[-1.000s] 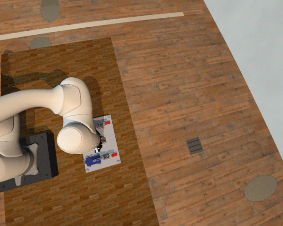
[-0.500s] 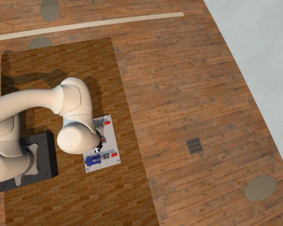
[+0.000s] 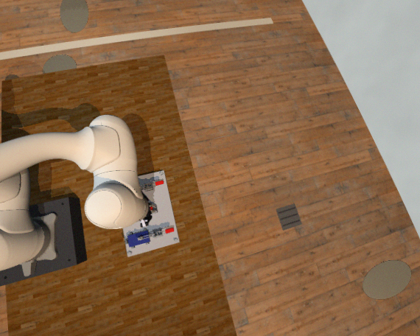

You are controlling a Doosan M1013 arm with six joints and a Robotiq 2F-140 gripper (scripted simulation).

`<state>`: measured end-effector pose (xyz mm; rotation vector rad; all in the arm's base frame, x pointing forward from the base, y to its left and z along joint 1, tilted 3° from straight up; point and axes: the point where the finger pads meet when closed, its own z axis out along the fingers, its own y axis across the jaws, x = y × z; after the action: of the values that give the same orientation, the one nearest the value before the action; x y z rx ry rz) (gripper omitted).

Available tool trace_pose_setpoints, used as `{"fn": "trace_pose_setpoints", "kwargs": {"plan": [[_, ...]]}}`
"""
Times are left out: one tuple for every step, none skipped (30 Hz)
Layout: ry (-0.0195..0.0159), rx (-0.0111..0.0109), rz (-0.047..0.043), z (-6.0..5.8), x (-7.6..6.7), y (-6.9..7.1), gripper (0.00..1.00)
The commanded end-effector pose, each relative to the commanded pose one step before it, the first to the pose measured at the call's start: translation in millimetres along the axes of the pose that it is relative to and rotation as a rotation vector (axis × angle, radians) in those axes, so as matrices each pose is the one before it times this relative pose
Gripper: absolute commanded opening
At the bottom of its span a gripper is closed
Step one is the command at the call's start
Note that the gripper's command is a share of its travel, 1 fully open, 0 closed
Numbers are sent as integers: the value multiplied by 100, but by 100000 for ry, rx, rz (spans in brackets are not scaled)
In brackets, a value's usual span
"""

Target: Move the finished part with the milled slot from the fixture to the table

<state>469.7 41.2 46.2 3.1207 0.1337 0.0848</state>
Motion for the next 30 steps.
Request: {"fn": "trace_pose_setpoints", "kwargs": {"plan": [[-515,147,-68,111,-472,34,11],[19,1,0,-2,8,-1,11],[0,0,0,0,0,0,11],[0,0,0,0,0,0,11],[19,1,0,-2,8,-1,11],[19,1,0,-2,8,-1,11],[19,1,0,-2,8,-1,11],[19,1,0,-2,8,-1,11],[19,1,0,-2,8,-1,11],[19,1,0,-2,8,-1,11],[19,1,0,-2,8,-1,11],[0,0,0,0,0,0,11],[0,0,0,0,0,0,11],[0,0,0,0,0,0,11],[0,0,0,0,0,0,11],[0,0,0,0,0,0,11],[0,0,0,0,0,0,11],[0,0,0,0,0,0,11],[0,0,0,0,0,0,11],[0,0,0,0,0,0,11],[0,0,0,0,0,0,11],[0,0,0,0,0,0,11],[19,1,0,-2,8,-1,28],[19,1,0,-2,8,-1,28],[19,1,-1,-2,8,-2,28],[18,1,-2,-2,8,-2,28],[18,1,-2,-2,8,-2,28],[18,1,-3,-2,8,-2,28],[18,1,-3,-2,8,-2,28],[18,1,-3,-1,8,-2,28]]}}
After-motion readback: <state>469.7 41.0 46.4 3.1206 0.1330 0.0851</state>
